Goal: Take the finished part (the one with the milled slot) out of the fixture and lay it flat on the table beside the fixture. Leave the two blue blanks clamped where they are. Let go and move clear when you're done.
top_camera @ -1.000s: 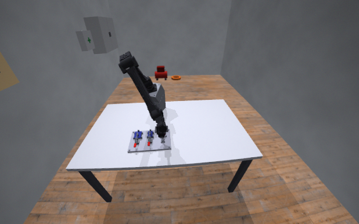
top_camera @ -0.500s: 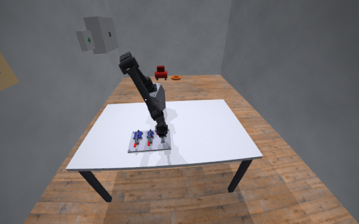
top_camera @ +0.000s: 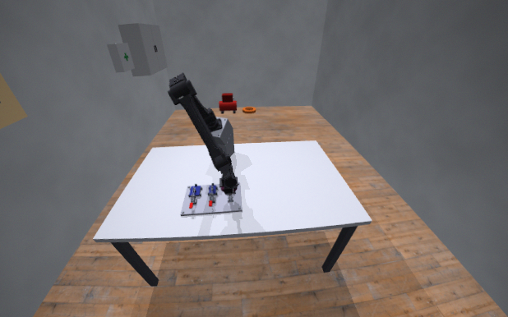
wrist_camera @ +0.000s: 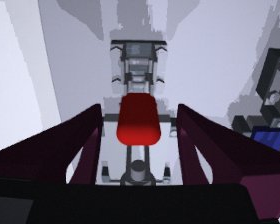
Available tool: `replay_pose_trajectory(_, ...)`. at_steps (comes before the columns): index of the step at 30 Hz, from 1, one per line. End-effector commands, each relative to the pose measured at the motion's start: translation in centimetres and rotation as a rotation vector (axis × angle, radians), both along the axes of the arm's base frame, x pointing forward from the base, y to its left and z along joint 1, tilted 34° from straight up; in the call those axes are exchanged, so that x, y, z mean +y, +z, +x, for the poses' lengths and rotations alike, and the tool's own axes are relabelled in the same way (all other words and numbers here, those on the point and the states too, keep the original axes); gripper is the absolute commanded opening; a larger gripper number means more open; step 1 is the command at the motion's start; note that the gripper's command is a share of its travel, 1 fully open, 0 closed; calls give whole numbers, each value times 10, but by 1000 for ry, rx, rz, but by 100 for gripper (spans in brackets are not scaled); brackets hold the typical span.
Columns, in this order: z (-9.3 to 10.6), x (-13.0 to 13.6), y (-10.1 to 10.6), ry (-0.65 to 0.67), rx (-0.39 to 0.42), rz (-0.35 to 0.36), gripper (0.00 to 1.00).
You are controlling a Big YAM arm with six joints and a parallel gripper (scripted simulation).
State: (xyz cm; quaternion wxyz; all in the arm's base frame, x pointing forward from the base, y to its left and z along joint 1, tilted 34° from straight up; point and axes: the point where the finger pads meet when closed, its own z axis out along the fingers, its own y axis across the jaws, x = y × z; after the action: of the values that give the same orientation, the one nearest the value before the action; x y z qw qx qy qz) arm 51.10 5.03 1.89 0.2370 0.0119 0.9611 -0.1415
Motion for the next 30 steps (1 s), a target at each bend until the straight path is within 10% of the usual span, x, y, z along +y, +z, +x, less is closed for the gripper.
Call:
replay_pose_trajectory(1,17,11,25,15,-62,14,45)
replay_pose_trajectory(30,-27,18,35,4,16,-3,45)
